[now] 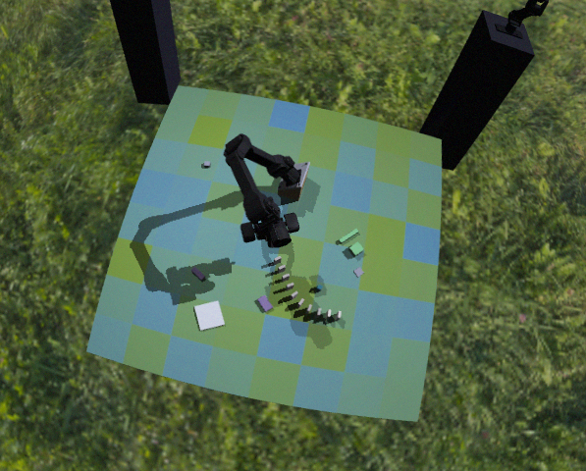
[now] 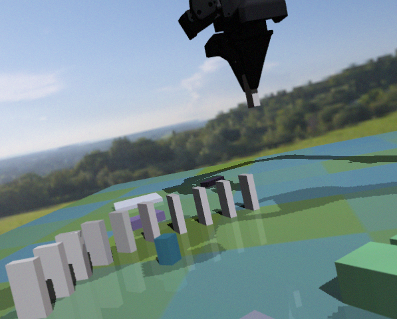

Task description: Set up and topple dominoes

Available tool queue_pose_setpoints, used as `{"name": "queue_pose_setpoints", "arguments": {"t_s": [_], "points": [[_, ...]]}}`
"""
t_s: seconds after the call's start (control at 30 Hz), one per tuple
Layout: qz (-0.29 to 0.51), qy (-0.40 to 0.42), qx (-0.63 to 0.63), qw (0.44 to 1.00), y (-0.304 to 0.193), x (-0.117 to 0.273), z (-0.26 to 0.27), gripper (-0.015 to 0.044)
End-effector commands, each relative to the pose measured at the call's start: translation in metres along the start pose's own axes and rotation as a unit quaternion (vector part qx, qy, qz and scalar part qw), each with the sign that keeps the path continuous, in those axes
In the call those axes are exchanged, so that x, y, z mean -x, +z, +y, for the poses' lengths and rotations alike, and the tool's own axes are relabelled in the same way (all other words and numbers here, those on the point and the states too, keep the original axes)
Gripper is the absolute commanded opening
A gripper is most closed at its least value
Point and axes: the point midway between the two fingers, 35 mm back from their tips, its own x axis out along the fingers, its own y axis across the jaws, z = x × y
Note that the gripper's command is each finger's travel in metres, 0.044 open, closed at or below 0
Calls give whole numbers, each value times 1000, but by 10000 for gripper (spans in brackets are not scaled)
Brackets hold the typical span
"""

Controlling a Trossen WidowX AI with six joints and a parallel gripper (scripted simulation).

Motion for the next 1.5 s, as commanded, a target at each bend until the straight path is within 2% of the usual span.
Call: {"name": "queue_pose_setpoints", "arguments": {"t_s": [0.0, 0.27, 1.1, 1.47], "points": [[7, -1, 86, 996, 5, -3, 19, 107], [7, -1, 86, 996, 6, -7, 19, 107], [7, -4, 85, 996, 4, -132, 17, 107], [8, -4, 85, 996, 3, -135, 17, 107]]}}
